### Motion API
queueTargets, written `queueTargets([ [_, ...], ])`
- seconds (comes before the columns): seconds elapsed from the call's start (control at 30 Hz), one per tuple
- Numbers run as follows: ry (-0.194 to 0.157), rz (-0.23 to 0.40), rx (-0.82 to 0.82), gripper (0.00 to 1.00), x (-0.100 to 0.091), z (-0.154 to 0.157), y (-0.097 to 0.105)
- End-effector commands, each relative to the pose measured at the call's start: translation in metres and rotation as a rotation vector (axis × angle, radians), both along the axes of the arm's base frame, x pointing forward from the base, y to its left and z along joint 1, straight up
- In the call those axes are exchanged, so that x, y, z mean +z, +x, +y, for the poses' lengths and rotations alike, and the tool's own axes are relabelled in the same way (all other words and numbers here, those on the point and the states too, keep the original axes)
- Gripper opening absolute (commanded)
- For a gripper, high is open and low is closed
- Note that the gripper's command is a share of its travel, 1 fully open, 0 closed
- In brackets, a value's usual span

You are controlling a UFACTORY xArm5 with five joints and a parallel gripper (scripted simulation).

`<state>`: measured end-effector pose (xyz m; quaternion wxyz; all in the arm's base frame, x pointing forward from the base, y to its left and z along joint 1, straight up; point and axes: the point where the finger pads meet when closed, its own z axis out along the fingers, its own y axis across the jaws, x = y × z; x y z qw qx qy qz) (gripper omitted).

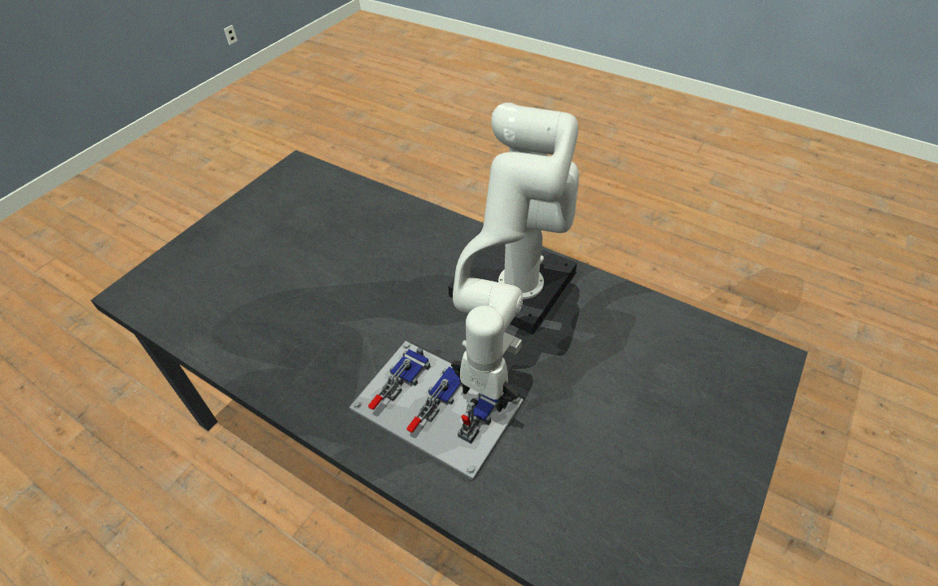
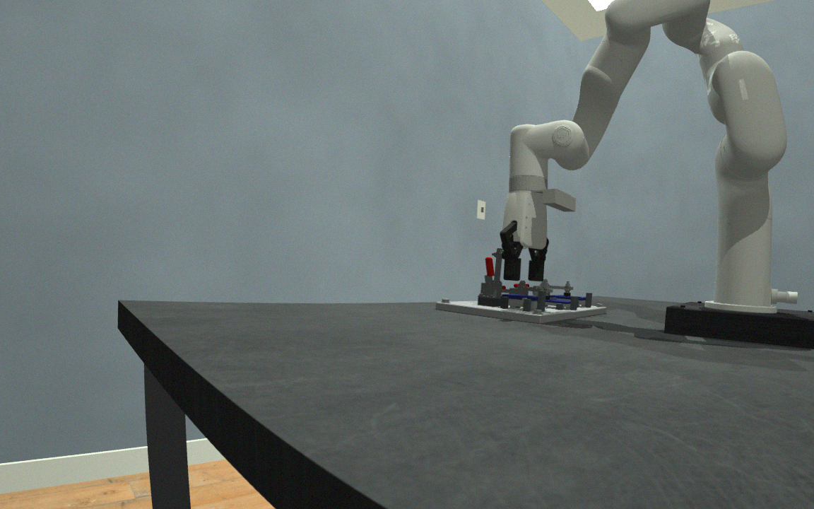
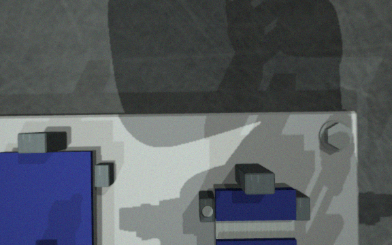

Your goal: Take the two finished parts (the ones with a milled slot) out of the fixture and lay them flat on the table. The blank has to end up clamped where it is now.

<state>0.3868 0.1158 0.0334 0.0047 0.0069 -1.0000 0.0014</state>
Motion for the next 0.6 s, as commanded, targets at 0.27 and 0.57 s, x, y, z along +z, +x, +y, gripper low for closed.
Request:
queueTargets([
  [0.27,0.001,-0.003,0.000,1.00,0.0010,0.0004,0.0012],
  [0.57,0.001,-0.003,0.000,1.00,-0.0017,0.0004,0.0012],
])
